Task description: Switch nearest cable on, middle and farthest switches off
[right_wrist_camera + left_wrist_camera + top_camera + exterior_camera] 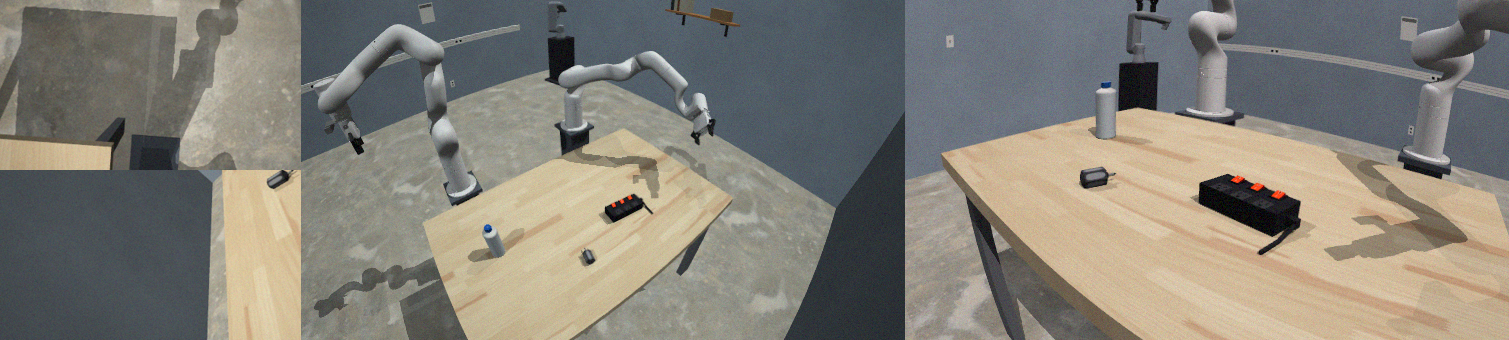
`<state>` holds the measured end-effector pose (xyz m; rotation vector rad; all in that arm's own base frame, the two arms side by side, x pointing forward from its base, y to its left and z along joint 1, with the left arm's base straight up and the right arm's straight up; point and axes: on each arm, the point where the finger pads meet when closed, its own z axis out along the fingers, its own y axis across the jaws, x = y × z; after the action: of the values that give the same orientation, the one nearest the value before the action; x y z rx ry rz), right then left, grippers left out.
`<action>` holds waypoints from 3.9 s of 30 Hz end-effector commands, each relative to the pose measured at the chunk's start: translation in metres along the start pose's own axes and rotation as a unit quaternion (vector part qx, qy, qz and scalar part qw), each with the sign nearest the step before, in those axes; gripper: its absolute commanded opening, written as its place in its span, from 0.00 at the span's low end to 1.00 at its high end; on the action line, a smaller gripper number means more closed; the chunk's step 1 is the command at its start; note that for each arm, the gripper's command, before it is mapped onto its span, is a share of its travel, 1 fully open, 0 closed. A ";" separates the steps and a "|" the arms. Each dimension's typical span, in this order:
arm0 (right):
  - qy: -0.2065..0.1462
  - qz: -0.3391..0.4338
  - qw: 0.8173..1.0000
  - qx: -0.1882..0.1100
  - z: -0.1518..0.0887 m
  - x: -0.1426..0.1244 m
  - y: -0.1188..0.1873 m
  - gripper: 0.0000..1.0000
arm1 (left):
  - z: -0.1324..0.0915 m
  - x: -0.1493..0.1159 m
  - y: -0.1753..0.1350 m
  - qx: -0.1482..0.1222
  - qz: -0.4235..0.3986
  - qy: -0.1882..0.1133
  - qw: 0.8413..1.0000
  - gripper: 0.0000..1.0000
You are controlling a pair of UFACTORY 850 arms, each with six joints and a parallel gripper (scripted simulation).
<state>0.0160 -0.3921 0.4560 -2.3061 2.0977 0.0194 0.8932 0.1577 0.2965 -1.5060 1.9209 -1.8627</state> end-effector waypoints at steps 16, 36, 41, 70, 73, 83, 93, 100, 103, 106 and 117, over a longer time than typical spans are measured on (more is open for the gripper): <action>0.013 0.038 0.999 -0.004 -0.012 -0.001 0.008 1.00 | 0.000 0.001 -0.002 0.001 0.001 0.000 1.000 1.00; 0.013 0.038 0.999 -0.004 -0.012 -0.001 0.008 1.00 | 0.041 0.038 0.022 -0.067 0.159 0.027 0.985 1.00; 0.013 0.038 0.999 -0.004 -0.012 -0.001 0.008 1.00 | 0.055 0.053 0.032 -0.091 0.223 0.043 0.970 1.00; 0.013 0.038 0.999 -0.004 -0.012 -0.001 0.008 1.00 | 0.120 0.130 0.088 -0.191 0.543 0.160 0.802 1.00; 0.013 0.038 0.999 -0.004 -0.012 -0.001 0.008 1.00 | 0.125 0.138 0.094 -0.197 0.573 0.175 0.776 1.00; 0.013 0.038 0.999 -0.004 -0.012 -0.001 0.008 1.00 | 0.140 0.161 0.111 -0.212 0.659 0.225 0.686 1.00; 0.013 0.038 0.999 -0.004 -0.012 -0.001 0.008 1.00 | 0.154 0.185 0.129 -0.218 0.734 0.278 0.580 1.00; 0.013 0.038 0.999 -0.004 -0.012 -0.001 0.008 1.00 | 0.161 0.200 0.139 -0.216 0.775 0.312 0.505 1.00; 0.013 0.038 0.999 -0.004 -0.012 -0.001 0.008 1.00 | 0.164 0.206 0.144 -0.215 0.791 0.328 0.470 1.00; 0.013 0.038 0.999 -0.004 -0.012 -0.001 0.008 1.00 | 0.167 0.213 0.148 -0.212 0.806 0.344 0.433 1.00; 0.013 0.038 0.999 -0.004 -0.012 -0.001 0.008 1.00 | 0.176 0.234 0.163 -0.196 0.845 0.397 0.301 1.00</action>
<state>0.0075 -0.3914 0.4672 -2.2418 2.1991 0.0021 0.7979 -0.1473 0.2492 1.5777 2.1825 -0.7026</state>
